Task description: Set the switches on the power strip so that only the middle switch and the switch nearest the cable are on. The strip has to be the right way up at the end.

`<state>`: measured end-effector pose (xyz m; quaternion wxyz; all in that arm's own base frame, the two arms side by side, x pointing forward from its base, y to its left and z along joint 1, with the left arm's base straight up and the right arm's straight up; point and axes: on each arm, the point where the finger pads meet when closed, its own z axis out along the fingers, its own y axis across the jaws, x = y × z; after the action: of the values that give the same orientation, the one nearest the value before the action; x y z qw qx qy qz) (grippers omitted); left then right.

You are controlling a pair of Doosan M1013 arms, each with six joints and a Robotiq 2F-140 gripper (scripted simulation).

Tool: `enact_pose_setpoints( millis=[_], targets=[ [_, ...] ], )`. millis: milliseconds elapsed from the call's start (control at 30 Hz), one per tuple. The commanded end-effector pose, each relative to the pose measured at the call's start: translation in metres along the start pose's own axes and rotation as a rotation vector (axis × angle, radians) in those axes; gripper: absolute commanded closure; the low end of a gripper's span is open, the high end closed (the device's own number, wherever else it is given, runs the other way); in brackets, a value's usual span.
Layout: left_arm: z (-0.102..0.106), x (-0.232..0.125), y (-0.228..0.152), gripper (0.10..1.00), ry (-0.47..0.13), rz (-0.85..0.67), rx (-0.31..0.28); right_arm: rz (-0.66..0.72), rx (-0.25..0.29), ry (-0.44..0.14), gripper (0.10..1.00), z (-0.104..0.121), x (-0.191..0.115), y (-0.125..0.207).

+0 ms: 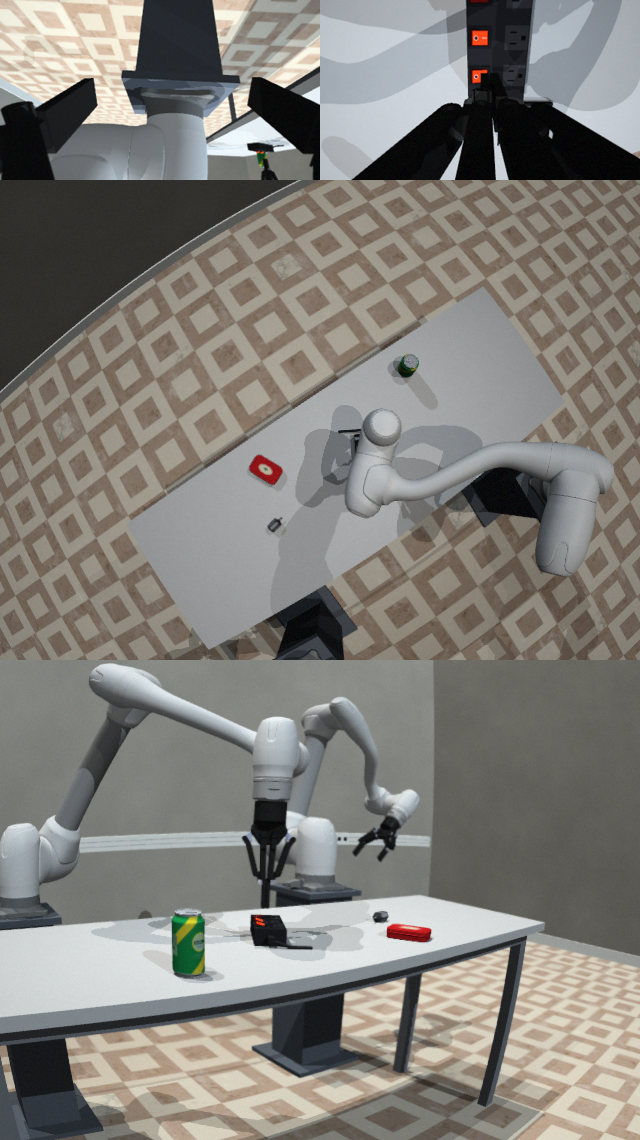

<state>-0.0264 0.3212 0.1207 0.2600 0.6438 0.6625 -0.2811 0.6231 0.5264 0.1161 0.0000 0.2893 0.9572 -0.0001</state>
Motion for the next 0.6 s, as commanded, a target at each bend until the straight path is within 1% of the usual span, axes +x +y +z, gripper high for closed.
enact_pose_setpoints(
  millis=[0,133,233,300,567],
  targets=[
    [0.0,0.0,0.0,0.098,0.001,0.0,0.0,0.0,-0.001,0.0,0.098,-0.001,0.0,0.0],
    [0.0,0.0,0.0,0.098,0.001,0.0,0.0,0.0,-0.001,0.0,0.098,-0.006,0.0,0.0],
    [0.0,0.0,0.0,0.098,0.001,0.0,0.0,0.0,-0.001,0.0,0.098,-0.015,0.0,0.0],
    [0.0,0.0,0.0,0.098,0.001,0.0,0.0,0.0,-0.001,0.0,0.098,-0.015,0.0,0.0],
    [0.0,0.0,0.0,0.098,0.001,0.0,0.0,0.0,-0.001,0.0,0.098,-0.054,0.0,0.0]
  ],
)
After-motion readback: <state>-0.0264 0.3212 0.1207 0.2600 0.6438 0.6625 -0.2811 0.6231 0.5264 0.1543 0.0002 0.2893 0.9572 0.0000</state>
